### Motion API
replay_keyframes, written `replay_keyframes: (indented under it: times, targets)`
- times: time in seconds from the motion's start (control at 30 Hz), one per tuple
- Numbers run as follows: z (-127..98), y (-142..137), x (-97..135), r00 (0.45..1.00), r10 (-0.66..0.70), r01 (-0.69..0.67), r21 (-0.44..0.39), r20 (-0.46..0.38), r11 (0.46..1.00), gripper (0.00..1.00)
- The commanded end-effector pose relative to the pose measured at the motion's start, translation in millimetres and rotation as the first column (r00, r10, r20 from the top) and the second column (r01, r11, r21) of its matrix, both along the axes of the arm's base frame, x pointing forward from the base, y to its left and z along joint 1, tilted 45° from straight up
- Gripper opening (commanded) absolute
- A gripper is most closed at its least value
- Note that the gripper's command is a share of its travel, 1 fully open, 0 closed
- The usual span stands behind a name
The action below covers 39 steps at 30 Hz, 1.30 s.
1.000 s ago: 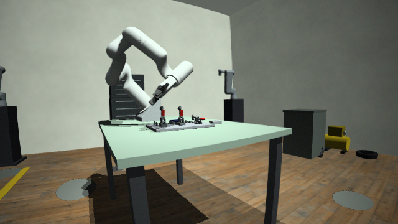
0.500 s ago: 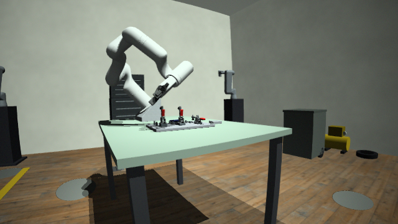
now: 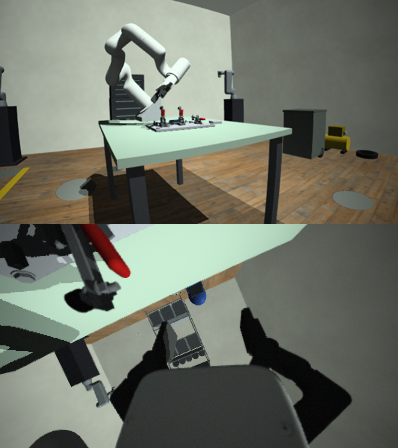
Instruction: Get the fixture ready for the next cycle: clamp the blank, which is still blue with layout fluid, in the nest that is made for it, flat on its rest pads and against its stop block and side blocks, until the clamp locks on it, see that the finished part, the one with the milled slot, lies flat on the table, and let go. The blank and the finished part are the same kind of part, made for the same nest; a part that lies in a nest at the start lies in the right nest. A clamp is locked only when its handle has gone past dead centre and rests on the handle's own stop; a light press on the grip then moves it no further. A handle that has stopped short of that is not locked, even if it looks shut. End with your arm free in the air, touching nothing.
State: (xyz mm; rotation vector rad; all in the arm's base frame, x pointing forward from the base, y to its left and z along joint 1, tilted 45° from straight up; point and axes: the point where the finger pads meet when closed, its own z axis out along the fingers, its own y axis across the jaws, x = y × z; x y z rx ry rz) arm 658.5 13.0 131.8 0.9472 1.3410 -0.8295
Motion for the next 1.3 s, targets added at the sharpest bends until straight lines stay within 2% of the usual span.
replay_keyframes:
  times: [0.0,0.03,0.1,0.13,0.17,0.2,0.27,0.3,0.37,0.4,0.47,0.5,0.57,0.6,0.67,0.7,0.73,0.77,0.83,0.87,0.9,0.93,0.97,1.0,1.03,1.07,1.1,1.13,1.23,1.27]
  targets:
    - [-4.5,8.5,-8.5,0.995,0.026,-0.025,0.012,-0.098,1.0,1.0]
    - [-8.5,14.5,-15.2,0.984,0.047,-0.044,0.023,-0.171,0.999,1.0]
    - [-8.5,14.5,-15.2,0.984,0.047,-0.044,0.023,-0.171,0.999,1.0]
    - [-12.6,20.7,-21.8,0.967,0.067,-0.06,0.036,-0.246,0.998,1.0]
    - [-12.6,20.7,-21.8,0.967,0.067,-0.06,0.036,-0.246,0.998,1.0]
    - [-17.0,27.4,-29.1,0.942,0.091,-0.079,0.05,-0.323,0.996,1.0]
    - [-17.0,27.4,-29.1,0.942,0.091,-0.079,0.05,-0.323,0.996,1.0]
    - [-21.4,34.1,-36.3,0.91,0.113,-0.094,0.067,-0.399,0.993,1.0]
    - [-21.4,34.1,-36.3,0.91,0.113,-0.094,0.067,-0.399,0.993,1.0]
    - [-25.9,40.9,-43.7,0.87,0.137,-0.11,0.085,-0.473,0.99,1.0]
    - [-25.9,40.9,-43.7,0.87,0.137,-0.11,0.085,-0.473,0.99,1.0]
    - [-30.5,47.9,-51.2,0.824,0.161,-0.124,0.104,-0.543,0.987,1.0]
    - [-30.5,47.9,-51.2,0.824,0.161,-0.124,0.104,-0.543,0.987,1.0]
    - [-34.9,54.5,-58.4,0.773,0.182,-0.135,0.124,-0.608,0.983,1.0]
    - [-34.9,54.5,-58.4,0.773,0.182,-0.135,0.124,-0.608,0.983,1.0]
    - [-39.4,61.3,-65.7,0.716,0.205,-0.145,0.145,-0.667,0.979,1.0]
    - [-39.4,61.3,-65.7,0.716,0.205,-0.145,0.145,-0.667,0.979,1.0]
    - [-43.6,67.5,-72.6,0.657,0.224,-0.152,0.165,-0.719,0.974,1.0]
    - [-43.6,67.5,-72.6,0.657,0.224,-0.152,0.165,-0.719,0.974,1.0]
    - [-47.8,73.8,-79.3,0.596,0.244,-0.158,0.186,-0.765,0.97,1.0]
    - [-47.8,73.8,-79.3,0.596,0.244,-0.158,0.186,-0.765,0.97,1.0]
    - [-51.7,79.6,-85.7,0.534,0.26,-0.162,0.205,-0.804,0.965,1.0]
    - [-51.7,79.6,-85.7,0.534,0.26,-0.162,0.205,-0.804,0.965,1.0]
    - [-55.5,85.2,-91.9,0.472,0.276,-0.165,0.224,-0.837,0.961,1.0]
    - [-55.5,85.2,-91.9,0.472,0.276,-0.165,0.224,-0.837,0.961,1.0]
    - [-59.1,90.4,-97.6,0.412,0.289,-0.165,0.242,-0.864,0.956,1.0]
    - [-59.1,90.4,-97.6,0.412,0.289,-0.165,0.242,-0.864,0.956,1.0]
    - [-62.4,95.6,-103.1,0.353,0.303,-0.166,0.259,-0.885,0.952,1.0]
    - [-62.4,95.6,-103.1,0.353,0.303,-0.166,0.259,-0.885,0.952,1.0]
    - [-65.5,100.0,-108.2,0.298,0.312,-0.163,0.274,-0.902,0.948,1.0]
